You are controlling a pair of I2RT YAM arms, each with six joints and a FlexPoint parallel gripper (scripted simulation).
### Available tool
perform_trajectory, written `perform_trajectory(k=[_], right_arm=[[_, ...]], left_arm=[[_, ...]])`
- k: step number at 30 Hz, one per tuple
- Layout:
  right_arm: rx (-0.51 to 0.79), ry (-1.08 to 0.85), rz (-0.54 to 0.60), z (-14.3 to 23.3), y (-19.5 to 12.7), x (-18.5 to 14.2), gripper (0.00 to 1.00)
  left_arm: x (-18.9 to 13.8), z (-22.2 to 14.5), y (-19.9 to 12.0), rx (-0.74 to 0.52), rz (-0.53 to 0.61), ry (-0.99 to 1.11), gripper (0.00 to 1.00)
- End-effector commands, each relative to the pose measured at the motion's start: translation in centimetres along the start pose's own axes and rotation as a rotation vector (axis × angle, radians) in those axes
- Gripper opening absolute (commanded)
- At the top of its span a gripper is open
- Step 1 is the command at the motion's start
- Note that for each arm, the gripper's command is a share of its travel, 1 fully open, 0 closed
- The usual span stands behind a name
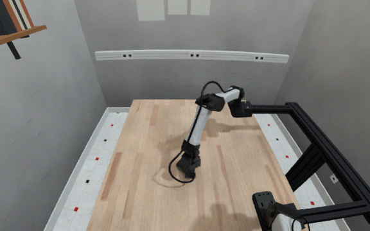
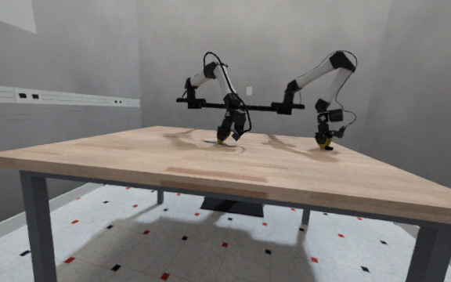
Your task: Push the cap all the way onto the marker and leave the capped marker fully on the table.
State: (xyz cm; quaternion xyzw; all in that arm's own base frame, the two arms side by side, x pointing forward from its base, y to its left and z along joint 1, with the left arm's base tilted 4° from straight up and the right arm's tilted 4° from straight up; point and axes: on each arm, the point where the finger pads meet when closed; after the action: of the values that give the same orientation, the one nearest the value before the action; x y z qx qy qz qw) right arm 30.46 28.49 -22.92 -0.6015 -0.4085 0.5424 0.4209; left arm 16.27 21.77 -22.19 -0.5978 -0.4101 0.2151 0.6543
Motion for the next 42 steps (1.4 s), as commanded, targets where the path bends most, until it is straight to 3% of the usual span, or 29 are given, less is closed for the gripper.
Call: perform_trajectory(k=[1, 3, 4, 7, 9, 14, 18, 19, 20, 21, 32, 36, 42], right_arm=[[-0.013, 0.008, -0.04, -0.2, -0.2, 0.8, 0.06], [-0.023, 0.014, -0.055, -0.7, -1.6, 0.9, 0.0], [-0.019, 0.013, -0.056, -0.5, -2.3, 0.8, 0.06], [-0.01, 0.009, -0.05, -0.1, -4.2, 0.1, 0.06], [-0.01, 0.009, -0.05, -0.1, -4.2, 0.1, 0.06], [-0.01, 0.008, -0.046, 0.0, -6.6, -0.8, 0.06], [-0.014, 0.009, -0.053, -0.2, -6.8, -0.6, 0.06], [-0.014, 0.008, -0.053, -0.2, -6.8, -0.6, 0.06], [-0.008, 0.006, -0.043, 0.1, -6.3, -0.8, 0.06], [-0.006, 0.005, -0.041, 0.1, -6.2, -0.8, 0.06], [-0.007, 0.005, -0.041, 0.1, -6.2, -0.8, 0.06], [0.006, 0.029, -0.054, 0.2, -6.4, -0.6, 0.06], [0.077, 0.213, -0.139, -0.4, -7.0, -0.1, 0.06]], left_arm=[[1.0, -0.1, 0.4, -0.003, -0.043, -0.01, 0.64], [1.0, -0.1, 0.7, -0.002, -0.042, -0.01, 0.64], [1.0, -0.1, 0.7, -0.002, -0.042, -0.01, 0.56], [1.5, -0.1, 0.4, -0.001, -0.057, -0.01, 0.32], [1.5, -0.1, 0.4, -0.001, -0.057, -0.01, 0.32], [1.0, 0.0, 0.4, -0.002, -0.052, -0.011, 0.18], [0.9, 0.0, 0.4, -0.001, -0.052, -0.007, 0.07], [1.2, 0.0, 0.1, -0.001, -0.061, -0.006, 0.0], [1.5, 0.0, -0.2, -0.001, -0.064, -0.006, 0.0], [1.7, 0.1, -0.6, -0.001, -0.067, -0.006, 0.07], [0.4, -2.3, -5.7, 0.003, -0.069, -0.01, 0.07], [-0.3, -3.0, -6.1, 0.002, -0.069, -0.01, 0.07], [-0.3, -2.9, -6.1, 0.003, -0.07, -0.014, 0.07]])
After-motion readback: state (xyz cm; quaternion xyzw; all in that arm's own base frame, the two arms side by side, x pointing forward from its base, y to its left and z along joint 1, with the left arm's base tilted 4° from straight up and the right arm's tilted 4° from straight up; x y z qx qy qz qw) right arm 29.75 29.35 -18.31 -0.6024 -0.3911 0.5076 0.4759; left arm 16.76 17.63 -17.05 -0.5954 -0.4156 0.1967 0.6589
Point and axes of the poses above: on each arm, the point where the finger pads meet when closed, its own y axis out along the fingers, its own z axis across the jaws, x = y × z, and after that the axes turned 3 degrees about -y, right-handed
